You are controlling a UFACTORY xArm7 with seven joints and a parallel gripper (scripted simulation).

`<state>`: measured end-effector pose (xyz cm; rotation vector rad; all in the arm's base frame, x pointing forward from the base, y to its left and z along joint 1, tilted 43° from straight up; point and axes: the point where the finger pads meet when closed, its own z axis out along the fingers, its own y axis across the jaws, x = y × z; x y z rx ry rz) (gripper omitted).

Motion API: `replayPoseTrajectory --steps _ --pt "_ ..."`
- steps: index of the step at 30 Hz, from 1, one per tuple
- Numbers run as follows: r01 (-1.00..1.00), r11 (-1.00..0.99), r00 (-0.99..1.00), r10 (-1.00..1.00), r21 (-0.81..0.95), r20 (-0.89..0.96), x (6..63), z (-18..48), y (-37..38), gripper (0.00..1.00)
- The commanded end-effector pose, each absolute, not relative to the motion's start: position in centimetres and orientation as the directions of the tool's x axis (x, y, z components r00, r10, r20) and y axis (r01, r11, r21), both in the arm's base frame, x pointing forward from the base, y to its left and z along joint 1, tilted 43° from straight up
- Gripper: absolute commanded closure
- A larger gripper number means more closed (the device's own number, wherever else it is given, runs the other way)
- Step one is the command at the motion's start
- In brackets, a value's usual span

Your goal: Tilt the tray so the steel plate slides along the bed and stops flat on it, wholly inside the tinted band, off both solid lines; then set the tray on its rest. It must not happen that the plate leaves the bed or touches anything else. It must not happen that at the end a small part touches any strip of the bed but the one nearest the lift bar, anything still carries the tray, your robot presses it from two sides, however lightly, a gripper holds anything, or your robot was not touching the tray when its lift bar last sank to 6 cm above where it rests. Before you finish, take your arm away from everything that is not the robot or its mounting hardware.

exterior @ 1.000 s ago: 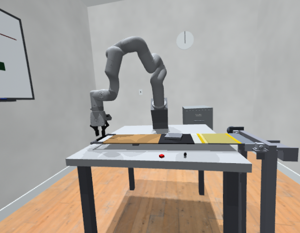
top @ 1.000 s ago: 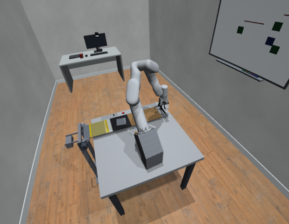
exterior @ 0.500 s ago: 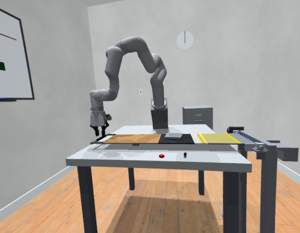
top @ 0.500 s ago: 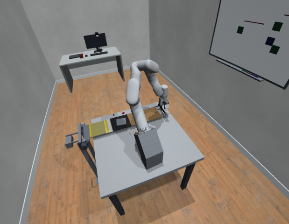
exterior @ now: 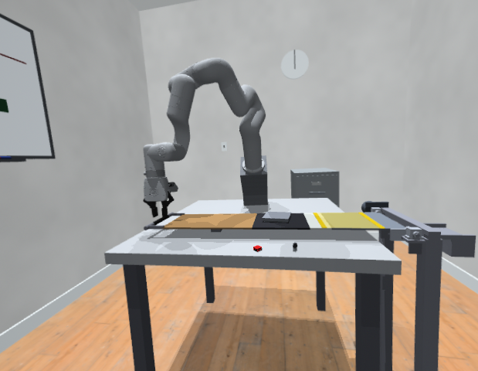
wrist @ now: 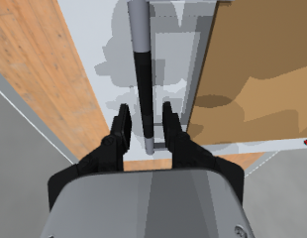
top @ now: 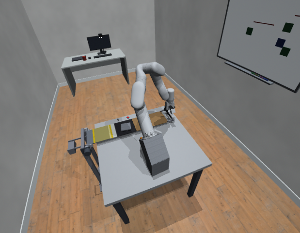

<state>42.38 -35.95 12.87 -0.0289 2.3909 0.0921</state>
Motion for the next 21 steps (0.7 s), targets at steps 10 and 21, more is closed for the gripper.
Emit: replayPoseTrajectory --steps 10,21 --pt "-0.044 0.997 -0.732 0.006 0.057 -0.681 43.3 11.9 -36.0 0.6" --pt "-0.044 0.997 -0.732 0.006 0.057 -0.681 44.7 10.4 -35.9 0.6"
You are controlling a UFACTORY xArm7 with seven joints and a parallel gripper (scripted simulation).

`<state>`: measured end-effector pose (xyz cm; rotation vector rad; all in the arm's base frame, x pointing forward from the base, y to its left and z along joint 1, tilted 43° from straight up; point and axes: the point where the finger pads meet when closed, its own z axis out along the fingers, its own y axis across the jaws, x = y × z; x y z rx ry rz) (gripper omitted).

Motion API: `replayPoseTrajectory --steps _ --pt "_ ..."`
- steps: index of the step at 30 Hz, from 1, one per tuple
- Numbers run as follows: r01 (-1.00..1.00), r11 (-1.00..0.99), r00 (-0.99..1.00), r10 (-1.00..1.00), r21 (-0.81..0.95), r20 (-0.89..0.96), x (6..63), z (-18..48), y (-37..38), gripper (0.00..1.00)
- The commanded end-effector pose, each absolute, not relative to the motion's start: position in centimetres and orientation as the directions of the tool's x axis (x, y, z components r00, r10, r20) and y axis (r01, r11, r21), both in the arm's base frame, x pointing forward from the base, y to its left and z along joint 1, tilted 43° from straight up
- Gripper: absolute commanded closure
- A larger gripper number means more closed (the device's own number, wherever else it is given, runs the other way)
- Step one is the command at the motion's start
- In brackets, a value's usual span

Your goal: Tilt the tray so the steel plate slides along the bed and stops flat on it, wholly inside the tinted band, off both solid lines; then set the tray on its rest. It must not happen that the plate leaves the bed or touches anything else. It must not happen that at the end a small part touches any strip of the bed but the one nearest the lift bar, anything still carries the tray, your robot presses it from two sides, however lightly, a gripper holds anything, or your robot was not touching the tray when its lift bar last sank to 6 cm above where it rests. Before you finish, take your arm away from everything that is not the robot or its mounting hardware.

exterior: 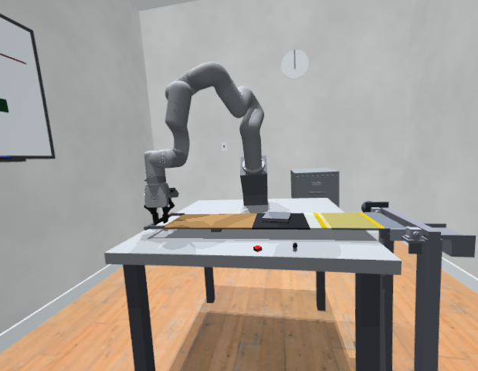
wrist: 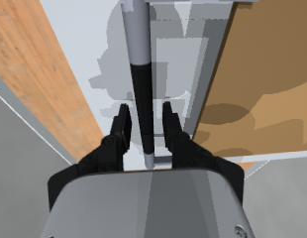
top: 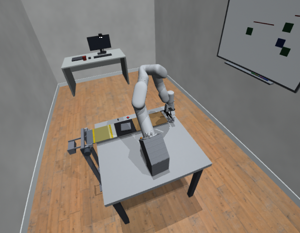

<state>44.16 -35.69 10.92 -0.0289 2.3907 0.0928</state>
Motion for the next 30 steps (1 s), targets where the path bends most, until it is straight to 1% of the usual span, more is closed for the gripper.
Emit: replayPoseTrajectory --steps 1,30 --pt "-0.044 0.997 -0.732 0.006 0.057 -0.681 44.71 10.38 -35.86 0.6" --pt "-0.044 0.997 -0.732 0.006 0.057 -0.681 45.42 9.61 -35.78 0.6"
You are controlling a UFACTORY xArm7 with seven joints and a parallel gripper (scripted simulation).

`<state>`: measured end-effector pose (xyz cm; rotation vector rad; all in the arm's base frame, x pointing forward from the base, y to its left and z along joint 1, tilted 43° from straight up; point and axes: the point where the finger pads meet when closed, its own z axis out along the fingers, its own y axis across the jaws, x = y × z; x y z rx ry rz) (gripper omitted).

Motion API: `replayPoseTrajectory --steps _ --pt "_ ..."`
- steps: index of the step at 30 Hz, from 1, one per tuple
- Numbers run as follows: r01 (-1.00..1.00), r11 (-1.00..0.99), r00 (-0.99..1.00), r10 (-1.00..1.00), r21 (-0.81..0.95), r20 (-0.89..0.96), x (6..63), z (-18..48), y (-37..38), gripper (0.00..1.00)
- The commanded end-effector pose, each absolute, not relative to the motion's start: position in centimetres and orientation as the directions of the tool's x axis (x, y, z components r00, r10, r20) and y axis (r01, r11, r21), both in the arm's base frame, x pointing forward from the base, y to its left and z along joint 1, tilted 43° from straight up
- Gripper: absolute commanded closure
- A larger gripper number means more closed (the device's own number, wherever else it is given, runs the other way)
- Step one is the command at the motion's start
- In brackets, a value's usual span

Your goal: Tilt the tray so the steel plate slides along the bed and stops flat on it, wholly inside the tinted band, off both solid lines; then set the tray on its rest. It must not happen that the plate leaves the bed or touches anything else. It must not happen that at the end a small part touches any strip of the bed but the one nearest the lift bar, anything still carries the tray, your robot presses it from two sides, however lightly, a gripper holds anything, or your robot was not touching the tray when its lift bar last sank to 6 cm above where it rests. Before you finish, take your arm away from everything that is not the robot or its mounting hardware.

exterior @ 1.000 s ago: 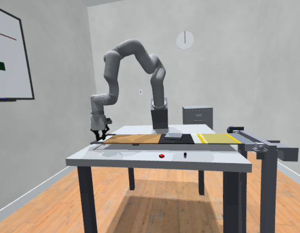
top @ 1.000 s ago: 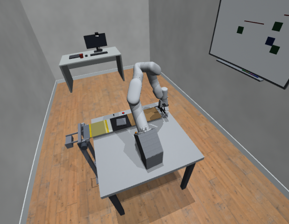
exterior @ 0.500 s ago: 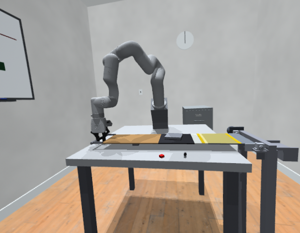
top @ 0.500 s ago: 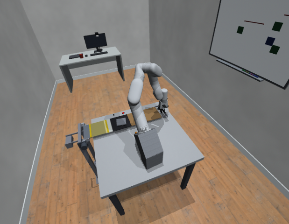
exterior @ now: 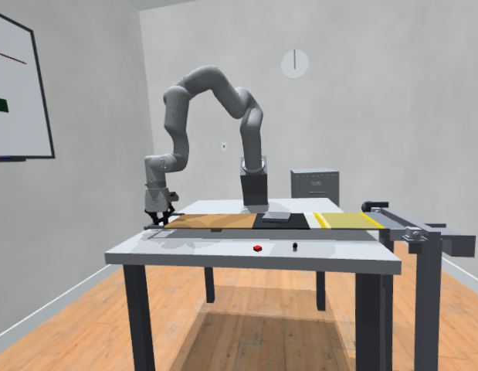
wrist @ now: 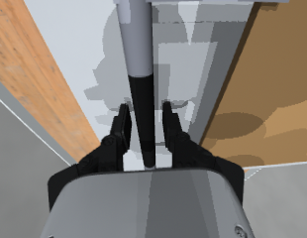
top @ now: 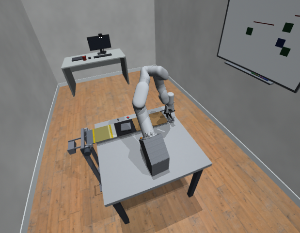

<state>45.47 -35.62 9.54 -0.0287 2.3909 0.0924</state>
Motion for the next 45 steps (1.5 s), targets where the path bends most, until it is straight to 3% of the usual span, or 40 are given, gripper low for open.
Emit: replayPoseTrajectory --steps 1,2,45 --pt "-0.044 0.997 -0.732 0.006 0.057 -0.681 45.4 9.6 -35.8 0.6" --pt "-0.044 0.997 -0.732 0.006 0.057 -0.681 45.4 9.6 -35.8 1.0" --pt "-0.044 0.997 -0.732 0.006 0.057 -0.681 43.6 11.5 -35.9 1.0"
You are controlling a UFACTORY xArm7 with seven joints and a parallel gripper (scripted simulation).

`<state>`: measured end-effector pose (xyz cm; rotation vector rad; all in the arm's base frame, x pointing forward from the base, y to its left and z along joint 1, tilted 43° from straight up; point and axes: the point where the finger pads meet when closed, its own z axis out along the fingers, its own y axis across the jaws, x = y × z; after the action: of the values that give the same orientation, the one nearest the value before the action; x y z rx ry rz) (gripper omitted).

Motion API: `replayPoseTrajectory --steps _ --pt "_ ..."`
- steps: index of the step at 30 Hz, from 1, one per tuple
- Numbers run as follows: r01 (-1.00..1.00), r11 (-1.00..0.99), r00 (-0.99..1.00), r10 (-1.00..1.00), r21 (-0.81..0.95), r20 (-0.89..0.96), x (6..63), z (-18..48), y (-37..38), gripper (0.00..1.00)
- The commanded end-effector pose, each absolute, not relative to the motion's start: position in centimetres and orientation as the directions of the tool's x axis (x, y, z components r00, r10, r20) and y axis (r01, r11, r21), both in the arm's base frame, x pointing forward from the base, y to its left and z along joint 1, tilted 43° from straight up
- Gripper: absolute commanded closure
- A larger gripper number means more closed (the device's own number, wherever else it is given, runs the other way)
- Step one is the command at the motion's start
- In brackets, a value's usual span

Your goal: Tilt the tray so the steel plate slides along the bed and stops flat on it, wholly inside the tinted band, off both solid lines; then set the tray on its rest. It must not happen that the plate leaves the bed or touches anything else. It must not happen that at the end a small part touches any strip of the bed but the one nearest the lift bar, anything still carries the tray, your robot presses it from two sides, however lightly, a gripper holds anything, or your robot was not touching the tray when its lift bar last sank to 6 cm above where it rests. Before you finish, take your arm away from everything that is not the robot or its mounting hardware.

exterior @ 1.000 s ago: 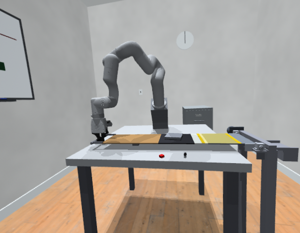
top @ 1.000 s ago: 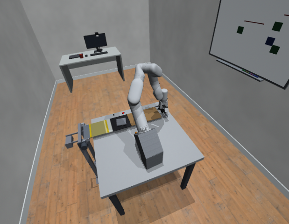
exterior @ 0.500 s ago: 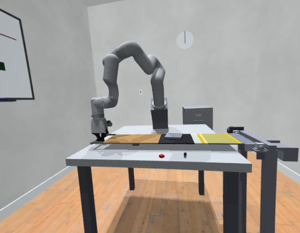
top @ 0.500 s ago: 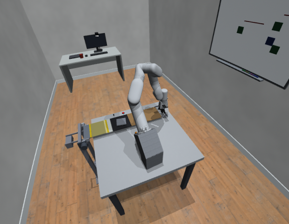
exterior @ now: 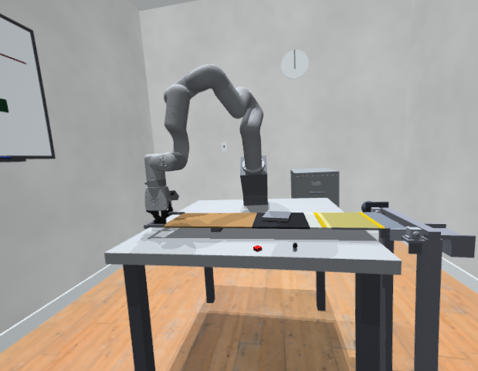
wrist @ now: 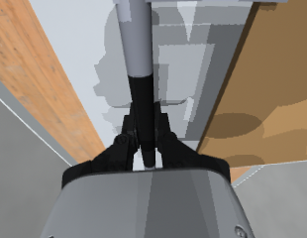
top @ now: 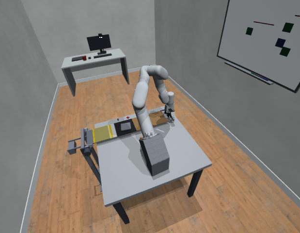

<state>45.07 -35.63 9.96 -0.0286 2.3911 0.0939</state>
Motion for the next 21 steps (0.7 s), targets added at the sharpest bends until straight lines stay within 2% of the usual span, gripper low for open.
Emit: replayPoseTrajectory --steps 1,21 --pt "-0.044 0.997 -0.732 0.006 0.057 -0.681 43.3 11.9 -35.9 1.0" --pt "-0.044 0.997 -0.732 0.006 0.057 -0.681 36.9 18.8 -35.7 1.0"
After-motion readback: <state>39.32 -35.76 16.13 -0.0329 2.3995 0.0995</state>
